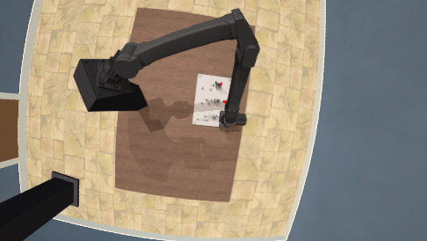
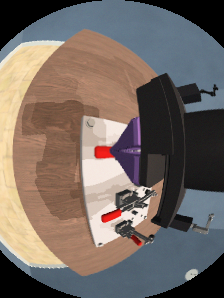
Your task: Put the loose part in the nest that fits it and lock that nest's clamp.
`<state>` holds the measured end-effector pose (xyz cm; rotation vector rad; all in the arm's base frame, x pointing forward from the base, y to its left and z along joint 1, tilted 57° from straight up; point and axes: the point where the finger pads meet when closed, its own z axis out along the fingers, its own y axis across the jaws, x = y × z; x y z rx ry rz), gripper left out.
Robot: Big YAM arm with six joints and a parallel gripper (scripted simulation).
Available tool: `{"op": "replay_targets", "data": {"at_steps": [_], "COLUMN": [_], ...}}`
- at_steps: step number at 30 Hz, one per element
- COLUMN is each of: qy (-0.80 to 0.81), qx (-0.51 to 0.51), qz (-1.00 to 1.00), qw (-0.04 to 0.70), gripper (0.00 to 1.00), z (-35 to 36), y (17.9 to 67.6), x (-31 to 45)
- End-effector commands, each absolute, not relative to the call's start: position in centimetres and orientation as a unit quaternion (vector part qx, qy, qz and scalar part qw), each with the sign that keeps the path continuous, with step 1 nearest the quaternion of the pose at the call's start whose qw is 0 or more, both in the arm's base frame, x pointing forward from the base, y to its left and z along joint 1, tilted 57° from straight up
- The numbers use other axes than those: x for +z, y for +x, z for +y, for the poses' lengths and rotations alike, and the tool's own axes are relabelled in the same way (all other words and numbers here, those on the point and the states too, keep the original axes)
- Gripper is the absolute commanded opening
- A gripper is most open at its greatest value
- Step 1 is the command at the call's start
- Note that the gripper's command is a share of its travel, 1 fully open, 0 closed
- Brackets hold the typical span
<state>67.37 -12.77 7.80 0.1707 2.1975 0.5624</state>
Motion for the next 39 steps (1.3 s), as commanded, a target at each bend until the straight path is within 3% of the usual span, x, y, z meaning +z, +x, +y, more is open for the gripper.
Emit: {"op": "replay_targets", "data": {"at_steps": [1,24,39], "qy": [0.062,0.057,0.068], "qx": [0.227,0.225,0.217], "qz": [0.875,0.875,0.874], "qw": [0.422,0.424,0.428], "gripper": [0.00,0.00,0.00], "z": [-11.5,-11.6,-15.0], "y": [68.5,68.3,64.2], "x": [7.3,7.7,10.9]}}
